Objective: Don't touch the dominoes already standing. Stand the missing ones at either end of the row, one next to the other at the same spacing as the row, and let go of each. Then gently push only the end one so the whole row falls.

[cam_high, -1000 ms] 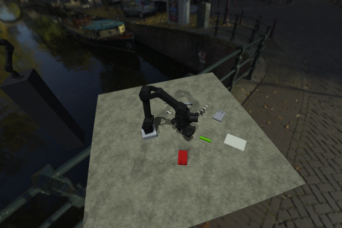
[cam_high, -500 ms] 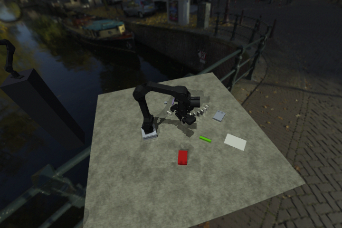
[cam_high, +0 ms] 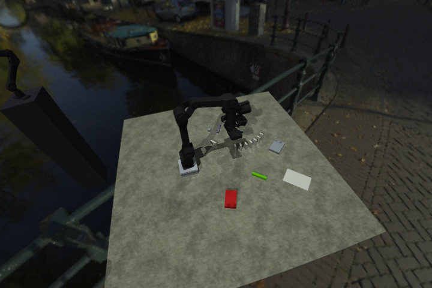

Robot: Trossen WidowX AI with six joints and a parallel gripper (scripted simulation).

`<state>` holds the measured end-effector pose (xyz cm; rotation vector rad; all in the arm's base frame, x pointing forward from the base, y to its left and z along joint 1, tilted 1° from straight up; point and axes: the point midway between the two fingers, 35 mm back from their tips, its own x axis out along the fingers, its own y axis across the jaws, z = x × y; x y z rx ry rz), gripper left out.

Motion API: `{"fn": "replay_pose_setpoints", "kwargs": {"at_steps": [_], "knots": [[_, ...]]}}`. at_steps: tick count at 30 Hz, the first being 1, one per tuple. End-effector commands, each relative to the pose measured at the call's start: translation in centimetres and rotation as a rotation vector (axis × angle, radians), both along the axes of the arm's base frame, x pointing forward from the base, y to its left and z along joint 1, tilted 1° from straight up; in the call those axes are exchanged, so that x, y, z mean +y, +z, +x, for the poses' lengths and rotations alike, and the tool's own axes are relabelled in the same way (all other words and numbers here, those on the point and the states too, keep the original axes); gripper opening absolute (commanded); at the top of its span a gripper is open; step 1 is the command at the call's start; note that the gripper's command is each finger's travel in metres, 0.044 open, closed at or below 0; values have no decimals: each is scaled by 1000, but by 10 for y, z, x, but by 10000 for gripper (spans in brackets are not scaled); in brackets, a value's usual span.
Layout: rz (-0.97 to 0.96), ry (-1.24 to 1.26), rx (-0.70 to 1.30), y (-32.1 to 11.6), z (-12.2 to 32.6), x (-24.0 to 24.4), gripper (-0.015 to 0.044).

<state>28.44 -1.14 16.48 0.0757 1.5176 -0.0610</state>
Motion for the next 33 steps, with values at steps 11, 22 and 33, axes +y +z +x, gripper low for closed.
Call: {"fn": "replay_pose_setpoints", "kwargs": {"at_steps": [11, 22, 33], "knots": [[3, -92, 17, -19, 10, 31, 107], [3, -92, 17, -73, 16, 32, 107], [3, -92, 17, -126, 12, 32, 107]]}}
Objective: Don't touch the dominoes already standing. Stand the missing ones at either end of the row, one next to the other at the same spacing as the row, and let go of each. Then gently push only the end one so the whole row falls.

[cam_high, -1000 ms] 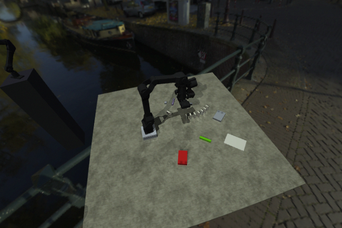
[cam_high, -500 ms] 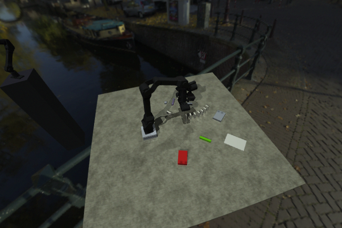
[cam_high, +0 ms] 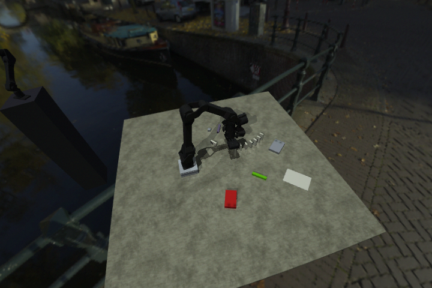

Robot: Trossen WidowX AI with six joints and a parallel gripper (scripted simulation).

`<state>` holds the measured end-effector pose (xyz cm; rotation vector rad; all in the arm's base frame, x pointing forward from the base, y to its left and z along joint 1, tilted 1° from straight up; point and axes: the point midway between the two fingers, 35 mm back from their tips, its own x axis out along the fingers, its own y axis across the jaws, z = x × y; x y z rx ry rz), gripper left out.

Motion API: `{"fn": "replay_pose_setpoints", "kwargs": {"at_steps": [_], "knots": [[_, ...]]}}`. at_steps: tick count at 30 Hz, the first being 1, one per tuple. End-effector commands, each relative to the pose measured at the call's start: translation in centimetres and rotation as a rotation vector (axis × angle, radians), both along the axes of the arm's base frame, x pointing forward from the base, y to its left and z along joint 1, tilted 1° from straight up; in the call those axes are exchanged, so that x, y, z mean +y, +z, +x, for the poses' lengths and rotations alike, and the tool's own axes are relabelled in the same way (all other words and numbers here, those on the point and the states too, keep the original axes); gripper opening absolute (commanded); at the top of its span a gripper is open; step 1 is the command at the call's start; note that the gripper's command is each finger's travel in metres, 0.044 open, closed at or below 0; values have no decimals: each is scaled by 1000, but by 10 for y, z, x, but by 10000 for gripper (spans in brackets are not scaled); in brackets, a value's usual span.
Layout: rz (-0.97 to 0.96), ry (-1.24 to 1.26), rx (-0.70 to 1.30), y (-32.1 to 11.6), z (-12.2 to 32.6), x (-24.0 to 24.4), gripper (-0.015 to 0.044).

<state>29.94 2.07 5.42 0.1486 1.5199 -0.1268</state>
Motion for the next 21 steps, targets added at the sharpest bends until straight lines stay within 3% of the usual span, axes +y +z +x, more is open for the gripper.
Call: {"fn": "replay_pose_setpoints", "kwargs": {"at_steps": [1, 14, 21], "knots": [[-3, -3, 12, -19, -4, 0, 107], [-3, -3, 12, -22, -5, 0, 107], [-3, -3, 12, -22, -5, 0, 291]]}}
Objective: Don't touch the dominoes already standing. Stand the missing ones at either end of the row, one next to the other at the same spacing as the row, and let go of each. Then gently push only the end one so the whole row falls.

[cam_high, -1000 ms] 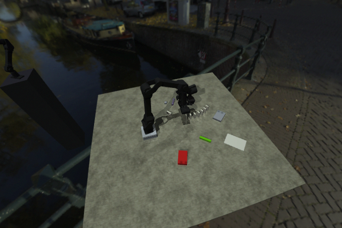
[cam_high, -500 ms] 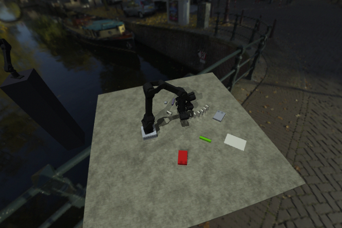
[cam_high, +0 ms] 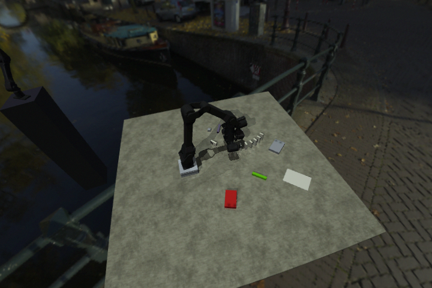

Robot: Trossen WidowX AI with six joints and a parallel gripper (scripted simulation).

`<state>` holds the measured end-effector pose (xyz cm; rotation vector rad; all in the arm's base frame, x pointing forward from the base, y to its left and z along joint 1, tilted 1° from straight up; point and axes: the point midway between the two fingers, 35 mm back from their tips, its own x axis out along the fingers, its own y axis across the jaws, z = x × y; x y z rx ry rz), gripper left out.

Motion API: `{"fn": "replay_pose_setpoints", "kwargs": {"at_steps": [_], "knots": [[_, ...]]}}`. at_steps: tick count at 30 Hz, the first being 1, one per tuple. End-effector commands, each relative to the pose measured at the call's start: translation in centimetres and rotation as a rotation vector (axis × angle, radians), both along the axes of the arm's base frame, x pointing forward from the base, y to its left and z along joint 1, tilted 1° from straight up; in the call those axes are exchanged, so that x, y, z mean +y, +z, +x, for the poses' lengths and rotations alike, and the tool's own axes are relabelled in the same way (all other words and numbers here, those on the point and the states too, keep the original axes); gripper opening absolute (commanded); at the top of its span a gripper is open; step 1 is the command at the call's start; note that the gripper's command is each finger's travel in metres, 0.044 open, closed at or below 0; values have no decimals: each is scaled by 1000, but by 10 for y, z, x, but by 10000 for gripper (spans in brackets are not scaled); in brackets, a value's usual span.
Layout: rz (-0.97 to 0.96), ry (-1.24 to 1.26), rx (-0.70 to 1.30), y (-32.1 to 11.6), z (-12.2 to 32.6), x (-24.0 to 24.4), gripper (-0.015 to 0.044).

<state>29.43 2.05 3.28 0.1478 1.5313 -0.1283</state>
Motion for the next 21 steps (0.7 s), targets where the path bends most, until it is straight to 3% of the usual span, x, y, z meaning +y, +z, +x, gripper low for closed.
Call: {"fn": "replay_pose_setpoints", "kwargs": {"at_steps": [1, 6, 11, 21], "knots": [[-3, -3, 0, -1, 0, 0, 317], [-3, -3, 0, -1, 0, 0, 440], [-5, -4, -10, 11, 3, 0, 440], [0, 0, -1, 129, -4, -1, 440]]}}
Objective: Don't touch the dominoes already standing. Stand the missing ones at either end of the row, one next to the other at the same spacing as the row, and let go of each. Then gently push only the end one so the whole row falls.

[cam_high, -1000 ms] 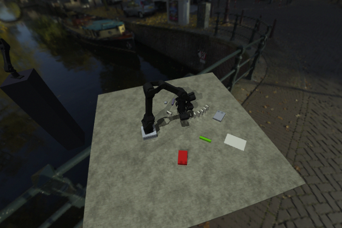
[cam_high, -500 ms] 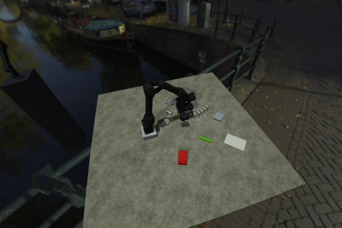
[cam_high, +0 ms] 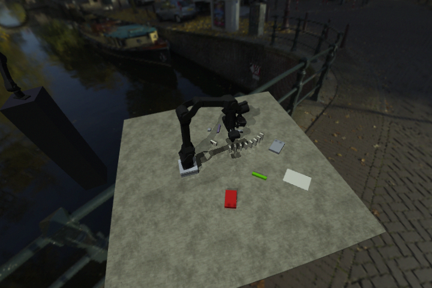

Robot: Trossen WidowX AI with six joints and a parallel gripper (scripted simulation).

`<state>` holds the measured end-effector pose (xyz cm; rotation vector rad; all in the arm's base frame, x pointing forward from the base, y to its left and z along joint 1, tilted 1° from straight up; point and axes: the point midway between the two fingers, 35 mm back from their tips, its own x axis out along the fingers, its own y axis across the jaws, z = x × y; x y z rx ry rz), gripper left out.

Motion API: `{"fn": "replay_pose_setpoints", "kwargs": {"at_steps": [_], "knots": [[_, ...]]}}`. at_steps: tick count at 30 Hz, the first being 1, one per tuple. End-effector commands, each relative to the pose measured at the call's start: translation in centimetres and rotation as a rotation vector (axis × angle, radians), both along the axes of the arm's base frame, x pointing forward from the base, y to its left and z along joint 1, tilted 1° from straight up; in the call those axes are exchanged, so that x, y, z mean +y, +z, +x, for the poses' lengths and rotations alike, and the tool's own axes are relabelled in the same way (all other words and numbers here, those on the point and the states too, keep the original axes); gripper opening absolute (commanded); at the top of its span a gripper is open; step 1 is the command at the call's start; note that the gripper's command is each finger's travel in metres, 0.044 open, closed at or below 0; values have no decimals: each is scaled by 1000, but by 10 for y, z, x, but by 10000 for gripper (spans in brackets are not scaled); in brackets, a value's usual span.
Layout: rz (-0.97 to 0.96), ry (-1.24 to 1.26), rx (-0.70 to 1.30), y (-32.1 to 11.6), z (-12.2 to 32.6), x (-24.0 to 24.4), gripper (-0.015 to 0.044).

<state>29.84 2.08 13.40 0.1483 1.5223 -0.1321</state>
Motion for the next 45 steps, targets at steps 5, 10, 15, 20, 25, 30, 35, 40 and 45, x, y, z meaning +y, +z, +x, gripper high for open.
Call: {"fn": "replay_pose_setpoints", "kwargs": {"at_steps": [5, 10, 15, 20, 25, 30, 35, 40, 45], "knots": [[3, -8, 9, 28, -9, 0, 440], [16, -300, 13, 3, -22, 35, 440], [31, -640, 18, -27, -46, 70, 440], [40, -875, 21, -47, -66, 90, 440], [40, -875, 21, -47, -67, 90, 440], [40, -875, 21, -49, -66, 90, 440], [40, -875, 21, -85, -65, 91, 440], [40, -875, 22, -113, -67, 90, 440], [40, -875, 22, -115, -67, 90, 440]]}}
